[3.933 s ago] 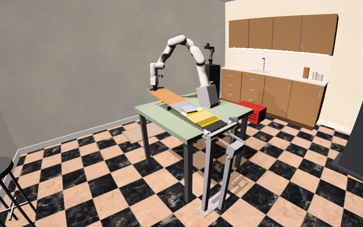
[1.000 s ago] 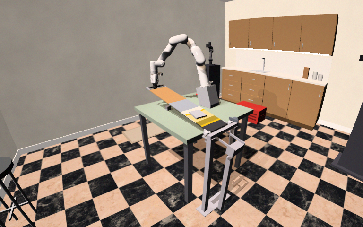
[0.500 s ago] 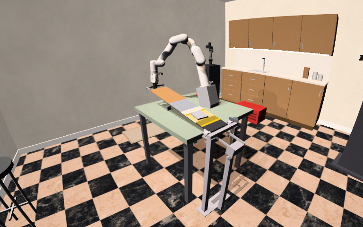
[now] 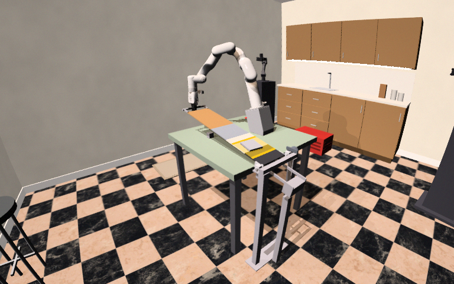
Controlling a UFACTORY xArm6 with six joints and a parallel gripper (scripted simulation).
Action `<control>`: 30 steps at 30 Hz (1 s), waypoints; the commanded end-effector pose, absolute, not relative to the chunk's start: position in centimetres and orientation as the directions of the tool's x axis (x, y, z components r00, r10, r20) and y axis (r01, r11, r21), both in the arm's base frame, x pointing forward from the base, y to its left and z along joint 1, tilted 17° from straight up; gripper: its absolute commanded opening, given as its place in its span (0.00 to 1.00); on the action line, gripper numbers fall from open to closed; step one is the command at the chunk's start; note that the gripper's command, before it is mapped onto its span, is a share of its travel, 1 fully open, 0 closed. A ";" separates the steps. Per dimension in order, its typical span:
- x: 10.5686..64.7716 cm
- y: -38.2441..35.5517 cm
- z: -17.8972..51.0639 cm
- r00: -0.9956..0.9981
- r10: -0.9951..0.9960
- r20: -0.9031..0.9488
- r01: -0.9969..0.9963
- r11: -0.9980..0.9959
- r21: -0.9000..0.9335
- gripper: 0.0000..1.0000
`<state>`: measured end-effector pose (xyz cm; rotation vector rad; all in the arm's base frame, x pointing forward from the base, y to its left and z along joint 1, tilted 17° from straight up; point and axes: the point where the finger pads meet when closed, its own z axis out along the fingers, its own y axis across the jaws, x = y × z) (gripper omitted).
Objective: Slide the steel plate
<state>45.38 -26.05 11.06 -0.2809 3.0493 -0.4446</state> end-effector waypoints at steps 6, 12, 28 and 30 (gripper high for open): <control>46.1 -28.4 6.2 -0.982 -0.186 -0.024 -0.171 0.942 -0.290 0.00; 46.4 -29.9 2.6 -0.982 -0.186 -0.024 -0.171 0.942 -0.290 0.00; 46.8 -31.3 -1.5 -0.982 -0.186 -0.024 -0.171 0.942 -0.290 0.00; 46.8 -31.3 -1.5 -0.982 -0.186 -0.024 -0.171 0.942 -0.290 0.00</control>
